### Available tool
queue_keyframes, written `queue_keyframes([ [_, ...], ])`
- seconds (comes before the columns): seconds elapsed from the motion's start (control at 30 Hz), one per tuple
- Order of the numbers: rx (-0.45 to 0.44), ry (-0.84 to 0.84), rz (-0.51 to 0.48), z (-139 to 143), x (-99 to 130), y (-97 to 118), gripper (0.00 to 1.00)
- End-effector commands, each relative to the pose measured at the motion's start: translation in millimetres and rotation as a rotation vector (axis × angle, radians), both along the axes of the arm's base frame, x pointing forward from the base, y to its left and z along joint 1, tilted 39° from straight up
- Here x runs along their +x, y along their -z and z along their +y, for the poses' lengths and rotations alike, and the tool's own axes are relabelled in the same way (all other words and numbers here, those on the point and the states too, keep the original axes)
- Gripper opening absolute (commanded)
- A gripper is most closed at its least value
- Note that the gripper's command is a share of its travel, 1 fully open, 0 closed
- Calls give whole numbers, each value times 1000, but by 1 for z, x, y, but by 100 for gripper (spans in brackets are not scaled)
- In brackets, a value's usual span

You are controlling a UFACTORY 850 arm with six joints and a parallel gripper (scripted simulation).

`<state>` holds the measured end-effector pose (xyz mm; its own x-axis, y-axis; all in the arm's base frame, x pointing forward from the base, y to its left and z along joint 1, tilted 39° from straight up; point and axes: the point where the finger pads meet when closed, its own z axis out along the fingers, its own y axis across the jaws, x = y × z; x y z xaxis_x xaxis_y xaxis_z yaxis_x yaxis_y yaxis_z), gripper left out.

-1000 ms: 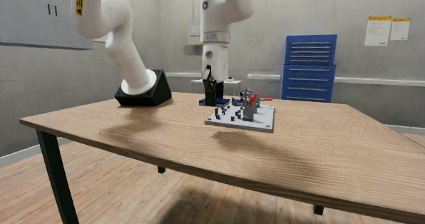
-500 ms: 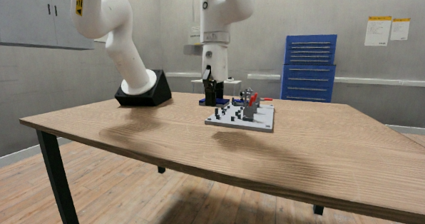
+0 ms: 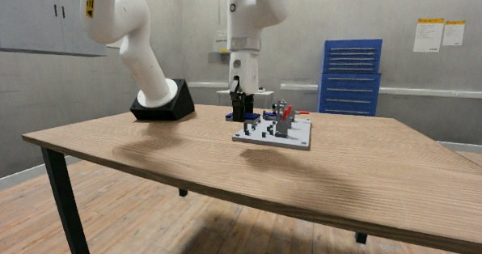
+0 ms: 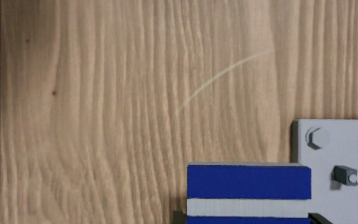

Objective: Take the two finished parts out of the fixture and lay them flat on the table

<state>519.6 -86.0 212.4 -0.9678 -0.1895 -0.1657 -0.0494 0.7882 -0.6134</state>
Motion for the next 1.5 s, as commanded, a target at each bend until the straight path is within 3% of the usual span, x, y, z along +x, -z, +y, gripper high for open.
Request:
queue_keyframes([
  [0.0,0,-1,-1,-3,2,3,0],
  [0.87,0,-1,-1,-35,15,45,0],
  [1.47,0,-1,-1,-46,20,60,0],
])
